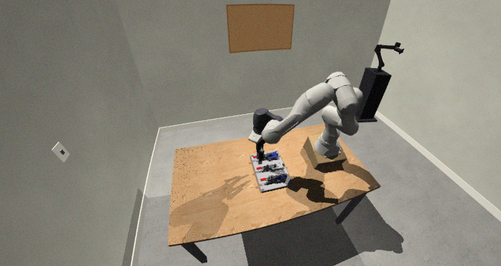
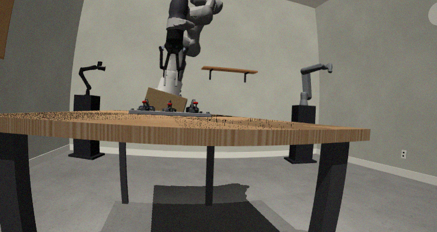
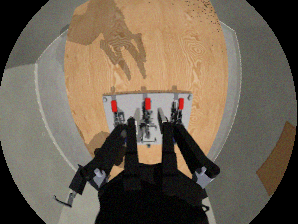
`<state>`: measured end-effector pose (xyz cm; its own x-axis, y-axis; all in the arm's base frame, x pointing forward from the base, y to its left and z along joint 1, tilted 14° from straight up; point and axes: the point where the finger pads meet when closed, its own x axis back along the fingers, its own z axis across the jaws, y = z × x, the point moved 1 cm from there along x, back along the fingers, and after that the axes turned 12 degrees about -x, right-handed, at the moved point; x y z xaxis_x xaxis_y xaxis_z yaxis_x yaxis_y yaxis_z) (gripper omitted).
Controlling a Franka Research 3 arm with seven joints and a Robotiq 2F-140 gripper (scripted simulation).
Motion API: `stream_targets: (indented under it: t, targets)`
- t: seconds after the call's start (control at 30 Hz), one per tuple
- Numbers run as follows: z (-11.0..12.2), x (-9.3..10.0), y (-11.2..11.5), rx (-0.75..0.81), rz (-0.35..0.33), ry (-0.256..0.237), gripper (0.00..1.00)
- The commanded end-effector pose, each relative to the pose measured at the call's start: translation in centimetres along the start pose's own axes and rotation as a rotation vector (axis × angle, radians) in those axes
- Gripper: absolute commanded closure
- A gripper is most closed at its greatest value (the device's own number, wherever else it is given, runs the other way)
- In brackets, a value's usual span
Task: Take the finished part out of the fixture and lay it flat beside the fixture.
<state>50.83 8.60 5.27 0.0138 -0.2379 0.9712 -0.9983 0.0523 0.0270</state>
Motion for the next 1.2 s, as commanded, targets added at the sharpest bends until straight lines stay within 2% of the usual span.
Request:
stream_targets:
  t: [0.0, 0.2, 0.83, 1.17]
  targets:
    - [-0.1, -0.1, 0.2, 0.02, -0.008, -0.006, 0.72]
    - [-0.1, -0.9, 0.2, 0.02, -0.008, -0.006, 0.72]
    - [-0.2, -5.8, 0.2, 0.02, -0.008, -0.006, 0.72]
    - [-0.2, -6.4, 0.2, 0.02, -0.008, -0.006, 0.72]
